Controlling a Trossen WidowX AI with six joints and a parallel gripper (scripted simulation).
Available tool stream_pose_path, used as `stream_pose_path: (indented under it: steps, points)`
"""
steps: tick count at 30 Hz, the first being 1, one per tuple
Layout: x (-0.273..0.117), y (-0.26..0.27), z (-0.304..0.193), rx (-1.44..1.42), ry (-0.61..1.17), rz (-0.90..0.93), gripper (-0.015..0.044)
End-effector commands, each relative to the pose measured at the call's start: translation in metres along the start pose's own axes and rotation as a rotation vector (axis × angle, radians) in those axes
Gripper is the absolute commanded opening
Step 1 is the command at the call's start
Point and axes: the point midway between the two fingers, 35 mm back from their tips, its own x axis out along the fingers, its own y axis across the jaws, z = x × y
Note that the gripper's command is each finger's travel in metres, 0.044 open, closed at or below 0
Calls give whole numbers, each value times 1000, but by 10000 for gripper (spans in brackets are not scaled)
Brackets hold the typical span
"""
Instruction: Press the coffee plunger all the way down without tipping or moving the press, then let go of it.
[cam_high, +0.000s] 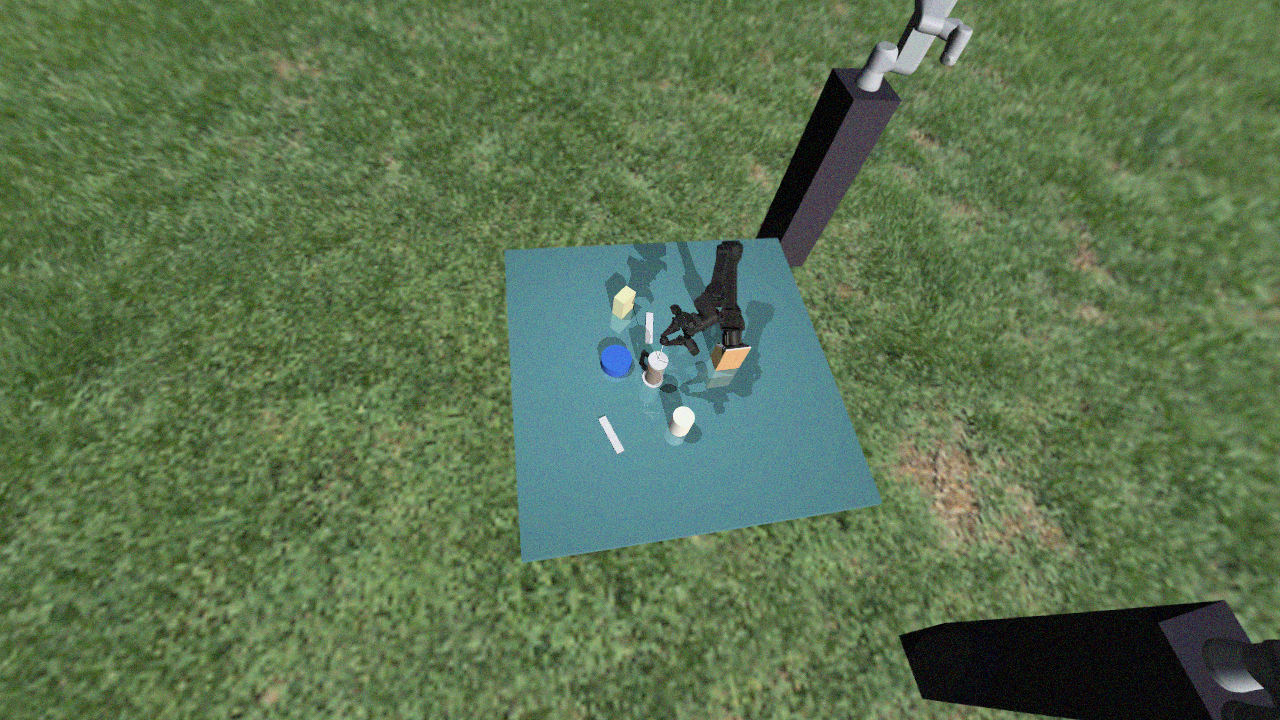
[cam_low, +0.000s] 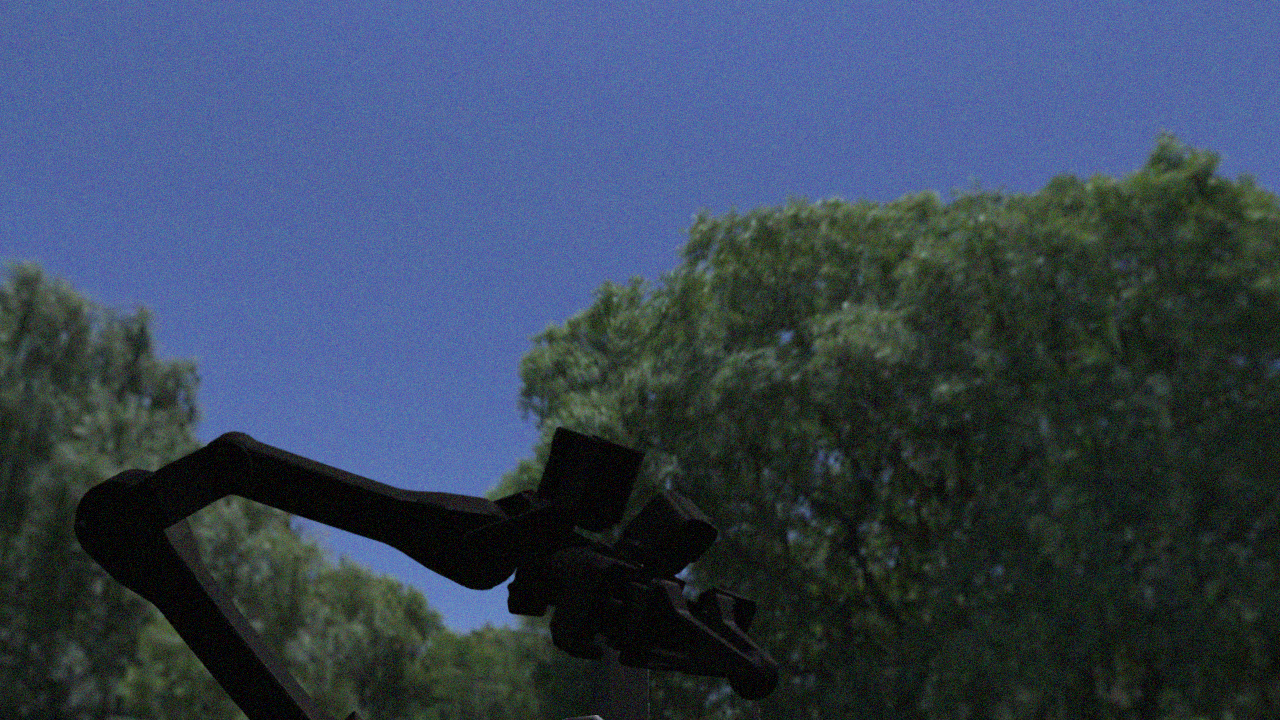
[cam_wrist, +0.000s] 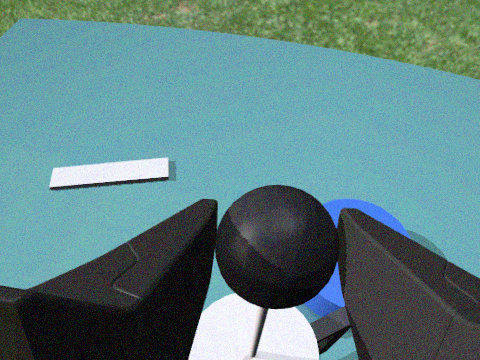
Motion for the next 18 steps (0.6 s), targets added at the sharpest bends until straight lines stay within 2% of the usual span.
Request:
stream_pose_path:
  steps: [1,18]
  points:
    - [1,0,-1,-3,1,1,130]
    - [19,6,-20,-1,7,5,130]
